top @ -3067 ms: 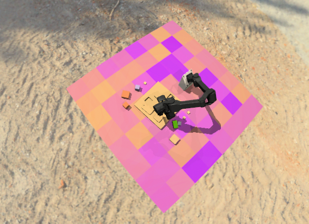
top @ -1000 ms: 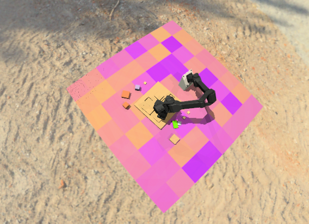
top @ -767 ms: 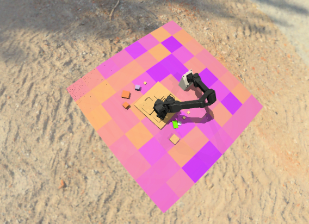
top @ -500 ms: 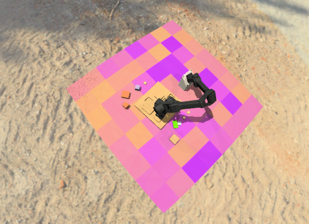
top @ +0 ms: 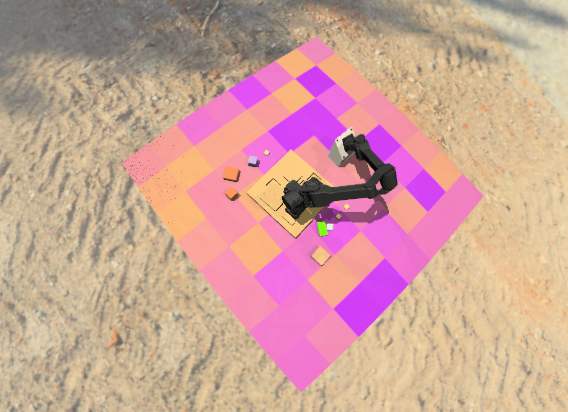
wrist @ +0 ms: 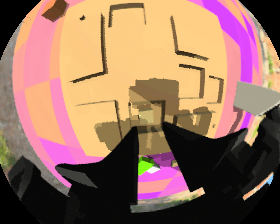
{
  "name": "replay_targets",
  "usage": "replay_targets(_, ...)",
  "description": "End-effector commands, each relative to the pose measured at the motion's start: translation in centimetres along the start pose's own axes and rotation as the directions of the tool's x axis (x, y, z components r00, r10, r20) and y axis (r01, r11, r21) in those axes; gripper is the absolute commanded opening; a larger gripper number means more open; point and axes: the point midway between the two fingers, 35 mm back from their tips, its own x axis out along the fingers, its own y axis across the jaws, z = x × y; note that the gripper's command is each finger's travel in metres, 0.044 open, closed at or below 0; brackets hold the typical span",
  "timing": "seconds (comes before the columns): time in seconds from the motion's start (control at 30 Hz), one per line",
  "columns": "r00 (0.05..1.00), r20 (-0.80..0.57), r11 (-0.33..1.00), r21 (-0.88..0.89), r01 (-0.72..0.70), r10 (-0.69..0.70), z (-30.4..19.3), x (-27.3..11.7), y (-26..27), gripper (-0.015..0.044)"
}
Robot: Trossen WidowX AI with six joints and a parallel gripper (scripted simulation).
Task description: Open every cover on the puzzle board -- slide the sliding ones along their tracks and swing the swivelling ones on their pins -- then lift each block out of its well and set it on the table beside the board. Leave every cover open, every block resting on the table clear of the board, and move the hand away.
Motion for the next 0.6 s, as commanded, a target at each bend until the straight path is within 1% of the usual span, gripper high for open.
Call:
replay_targets(0.0, 1.000, -0.003, 1.000, 0.003, -0.003, 0.003, 0.0, 0.0, 0.0, 0.0144)
replay_targets(0.57, 1.000, -0.003, 1.000, 0.003, -0.003, 0.003, 0.0, 1.3, 0.0, 0.0144)
